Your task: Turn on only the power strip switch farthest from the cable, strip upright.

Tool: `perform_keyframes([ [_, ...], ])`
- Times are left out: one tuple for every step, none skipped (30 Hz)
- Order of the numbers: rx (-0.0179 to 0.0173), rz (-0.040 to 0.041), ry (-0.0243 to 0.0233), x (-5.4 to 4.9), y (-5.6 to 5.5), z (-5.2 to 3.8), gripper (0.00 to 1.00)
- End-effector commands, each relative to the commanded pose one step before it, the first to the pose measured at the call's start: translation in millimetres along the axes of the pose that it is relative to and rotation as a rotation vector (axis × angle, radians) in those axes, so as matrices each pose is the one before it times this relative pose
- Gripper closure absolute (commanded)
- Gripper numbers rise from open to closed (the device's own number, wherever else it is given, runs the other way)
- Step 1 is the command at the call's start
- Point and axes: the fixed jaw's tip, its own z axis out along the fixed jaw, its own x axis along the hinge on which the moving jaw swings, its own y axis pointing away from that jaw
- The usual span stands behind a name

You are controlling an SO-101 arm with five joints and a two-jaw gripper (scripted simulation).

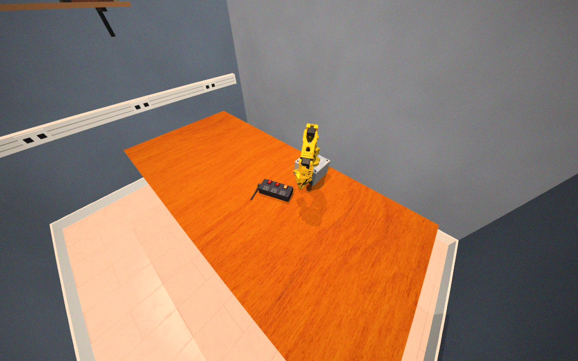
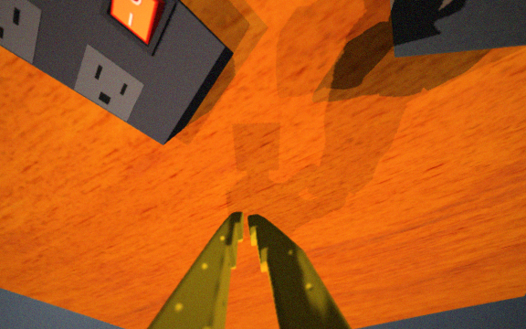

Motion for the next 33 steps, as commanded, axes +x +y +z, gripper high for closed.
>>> perform_keyframes([
  [-0.00048,-0.07118,0.00259,0.8,-4.38,-2.255,1.0],
  [-0.00002,-0.02892,0.00004,0.61,-0.83,-0.159,1.0],
  [-0.00001,-0.02827,0.00003,0.61,-0.8,-0.153,1.0],
  [-0.00002,-0.02761,0.00004,0.62,-0.77,-0.151,1.0],
  [-0.00001,-0.02695,0.00003,0.62,-0.75,-0.145,1.0],
  [-0.00002,-0.02629,0.00004,0.62,-0.72,-0.143,1.0],
  [-0.00001,-0.02563,0.00003,0.62,-0.69,-0.138,1.0],
  [-0.00002,-0.02496,0.00003,0.61,-0.66,-0.135,1.0],
  [-0.00001,-0.0243,0.00002,0.61,-0.64,-0.13,1.0],
  [-0.00002,-0.02363,0.00003,0.61,-0.61,-0.127,1.0],
  [-0.00001,-0.02296,0.00002,0.6,-0.58,-0.122,1.0],
  [-0.00002,-0.0223,0.00003,0.59,-0.56,-0.119,1.0],
  [-0.00001,-0.02163,0.00002,0.58,-0.54,-0.114,1.0],
  [-0.00002,-0.02096,0.00003,0.58,-0.51,-0.112,1.0],
  [-0.00001,-0.0203,0.00002,0.56,-0.49,-0.107,1.0],
  [-0.00002,-0.01964,0.00002,0.55,-0.46,-0.104,1.0],
  [0.0,0.0,0.0,0.0,0.0,0.0,1.0],
  [0.0,0.0,0.0,0.0,0.0,0.0,1.0],
  [-0.00001,-0.01898,0.00002,0.54,-0.44,-0.1,1.0],
  [-0.00002,-0.01832,0.00002,0.53,-0.42,-0.097,1.0],
  [-0.00001,-0.01767,0.00001,0.52,-0.4,-0.092,1.0],
  [-0.00002,-0.01702,0.00002,0.5,-0.38,-0.09,1.0],
  [-0.00001,-0.01637,0.00001,0.49,-0.36,-0.085,1.0],
  [-0.00002,-0.01573,0.00002,0.47,-0.34,-0.083,1.0],
  [-0.00001,-0.01509,0.00001,0.46,-0.32,-0.078,1.0],
  [-0.00002,-0.01446,0.00002,0.44,-0.3,-0.076,1.0],
  [-0.00001,-0.01383,0.00001,0.43,-0.29,-0.071,1.0],
  [-0.00002,-0.01322,0.00002,0.41,-0.27,-0.069,1.0],
  [-0.00001,-0.0126,0.00001,0.39,-0.26,-0.065,1.0],
  [-0.00002,-0.012,0.00001,0.38,-0.24,-0.063,1.0],
  [-0.00001,-0.0114,0.00001,0.36,-0.23,-0.059,1.0],
  [-0.00002,-0.01082,0.00001,0.35,-0.21,-0.057,1.0],
  [-0.00001,-0.01024,0.00001,0.33,-0.2,-0.052,1.0],
])
